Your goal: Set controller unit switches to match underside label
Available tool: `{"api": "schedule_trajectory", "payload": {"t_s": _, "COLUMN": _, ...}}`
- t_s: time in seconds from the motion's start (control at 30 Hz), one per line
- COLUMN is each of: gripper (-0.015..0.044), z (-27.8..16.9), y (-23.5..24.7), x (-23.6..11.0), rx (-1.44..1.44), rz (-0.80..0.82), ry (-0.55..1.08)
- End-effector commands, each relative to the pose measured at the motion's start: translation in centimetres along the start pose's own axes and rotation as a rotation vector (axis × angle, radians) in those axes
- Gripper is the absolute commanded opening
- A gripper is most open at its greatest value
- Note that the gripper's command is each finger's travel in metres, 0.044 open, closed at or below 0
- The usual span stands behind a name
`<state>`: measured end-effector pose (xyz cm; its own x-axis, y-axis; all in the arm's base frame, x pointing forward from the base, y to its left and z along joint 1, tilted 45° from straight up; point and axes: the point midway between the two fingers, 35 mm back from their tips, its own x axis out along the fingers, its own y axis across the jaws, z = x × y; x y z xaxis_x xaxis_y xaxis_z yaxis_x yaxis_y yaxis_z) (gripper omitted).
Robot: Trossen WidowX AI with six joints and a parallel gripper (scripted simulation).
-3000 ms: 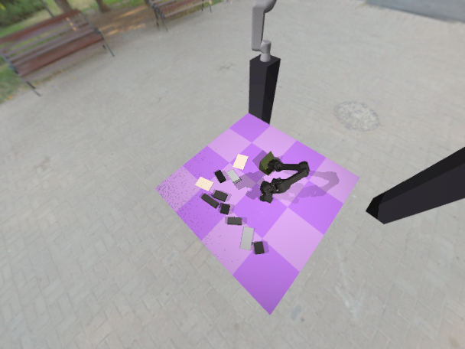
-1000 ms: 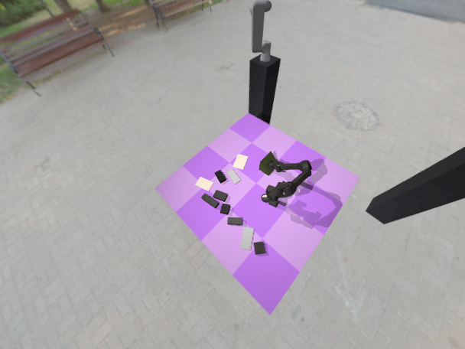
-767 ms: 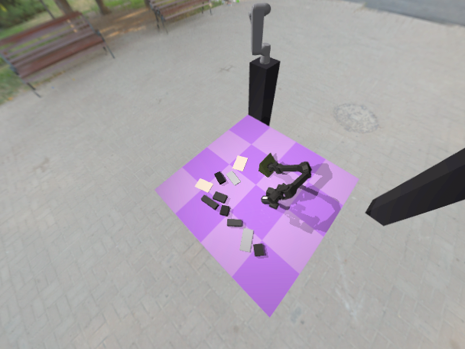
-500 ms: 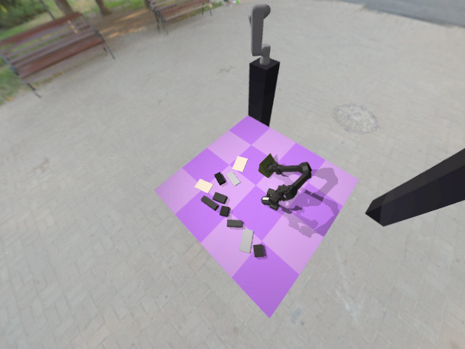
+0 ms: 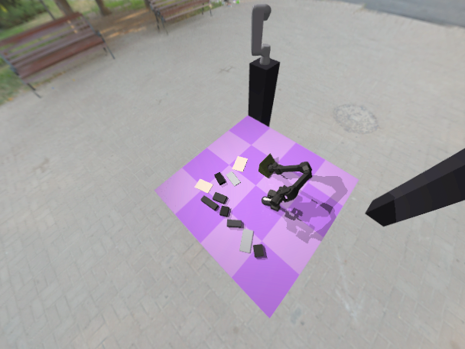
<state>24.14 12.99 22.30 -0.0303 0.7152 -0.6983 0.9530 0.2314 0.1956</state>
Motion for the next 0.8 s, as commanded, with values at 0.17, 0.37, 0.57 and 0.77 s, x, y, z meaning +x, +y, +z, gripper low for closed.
{"api": "schedule_trajectory", "payload": {"t_s": 0.17, "gripper": 0.0338, "z": -0.1, "y": -0.2, "x": 0.7, "rx": 0.010, "rz": -0.008, "ry": -0.009}}
{"api": "schedule_trajectory", "payload": {"t_s": 0.37, "gripper": 0.0338, "z": -0.4, "y": -0.2, "x": 1.0, "rx": 0.010, "rz": -0.008, "ry": -0.009}}
{"api": "schedule_trajectory", "payload": {"t_s": 0.57, "gripper": 0.0338, "z": -0.7, "y": -0.2, "x": 1.4, "rx": 0.009, "rz": -0.007, "ry": -0.008}}
{"api": "schedule_trajectory", "payload": {"t_s": 0.77, "gripper": 0.0338, "z": -1.0, "y": -0.2, "x": 1.8, "rx": 0.009, "rz": -0.007, "ry": -0.008}}
